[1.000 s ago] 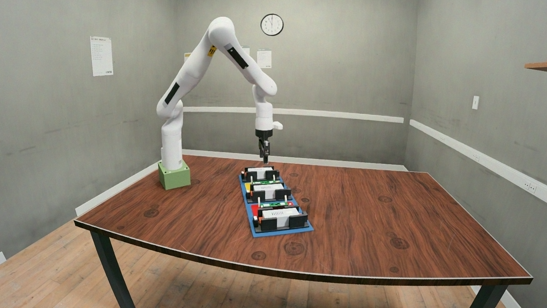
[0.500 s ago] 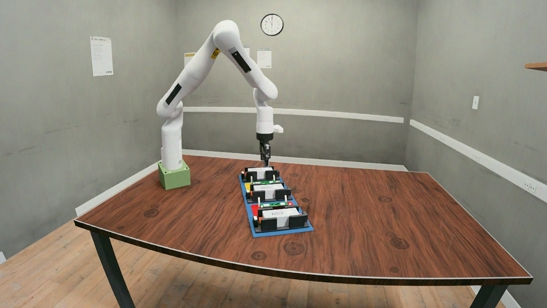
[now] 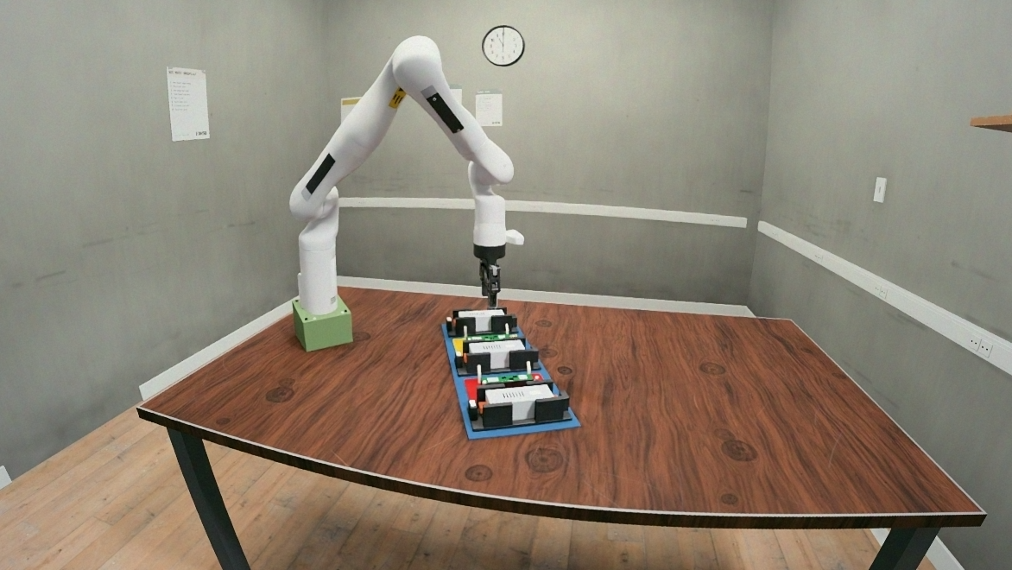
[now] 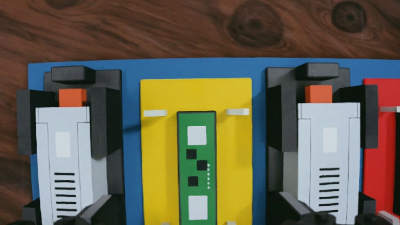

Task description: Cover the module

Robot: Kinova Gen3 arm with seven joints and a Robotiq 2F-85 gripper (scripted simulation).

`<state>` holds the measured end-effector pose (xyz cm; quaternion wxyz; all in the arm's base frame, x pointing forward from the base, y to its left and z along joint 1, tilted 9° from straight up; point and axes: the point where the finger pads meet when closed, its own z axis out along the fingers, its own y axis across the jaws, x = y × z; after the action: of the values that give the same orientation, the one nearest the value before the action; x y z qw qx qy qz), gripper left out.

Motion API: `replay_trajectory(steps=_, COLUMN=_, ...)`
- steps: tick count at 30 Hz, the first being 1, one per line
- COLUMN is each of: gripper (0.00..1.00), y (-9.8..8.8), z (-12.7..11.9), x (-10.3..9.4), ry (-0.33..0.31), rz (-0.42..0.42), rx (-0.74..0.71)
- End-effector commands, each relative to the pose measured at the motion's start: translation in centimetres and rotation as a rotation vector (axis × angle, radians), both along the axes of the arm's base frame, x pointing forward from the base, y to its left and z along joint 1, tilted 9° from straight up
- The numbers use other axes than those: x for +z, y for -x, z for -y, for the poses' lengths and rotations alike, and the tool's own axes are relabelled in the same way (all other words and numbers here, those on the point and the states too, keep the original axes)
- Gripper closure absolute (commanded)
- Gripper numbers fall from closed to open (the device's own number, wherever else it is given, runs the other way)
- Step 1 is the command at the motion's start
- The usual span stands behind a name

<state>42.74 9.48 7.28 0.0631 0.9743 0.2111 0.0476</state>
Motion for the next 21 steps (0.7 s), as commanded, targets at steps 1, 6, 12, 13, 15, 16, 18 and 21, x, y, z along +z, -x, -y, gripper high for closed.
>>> replay_trajectory(steps=1, gripper=0.00, y=0.0, z=0.0, x=0.1, ry=0.000, rz=0.002, rx=0.000)
replay_trajectory(steps=6, gripper=0.00, y=-0.1, z=0.1, x=-0.4, ry=0.000, rz=0.002, rx=0.000)
replay_trajectory(steps=12, gripper=0.00, y=-0.1, z=0.3, x=-0.9, ry=0.000, rz=0.002, rx=0.000)
replay_trajectory(steps=13, gripper=0.00, y=-0.1, z=0.3, x=-0.9, ry=0.000, rz=0.002, rx=0.000)
replay_trajectory(steps=15, gripper=0.00, y=-0.1, z=0.3, x=-0.9, ry=0.000, rz=0.002, rx=0.000)
replay_trajectory(steps=16, gripper=0.00, y=-0.1, z=0.3, x=-0.9, ry=0.000, rz=0.002, rx=0.000)
replay_trajectory(steps=18, gripper=0.00, y=-0.1, z=0.3, x=-0.9, ry=0.000, rz=0.002, rx=0.000)
replay_trajectory(steps=21, gripper=0.00, y=-0.2, z=0.3, x=-1.5, ry=0.000, rz=0.002, rx=0.000)
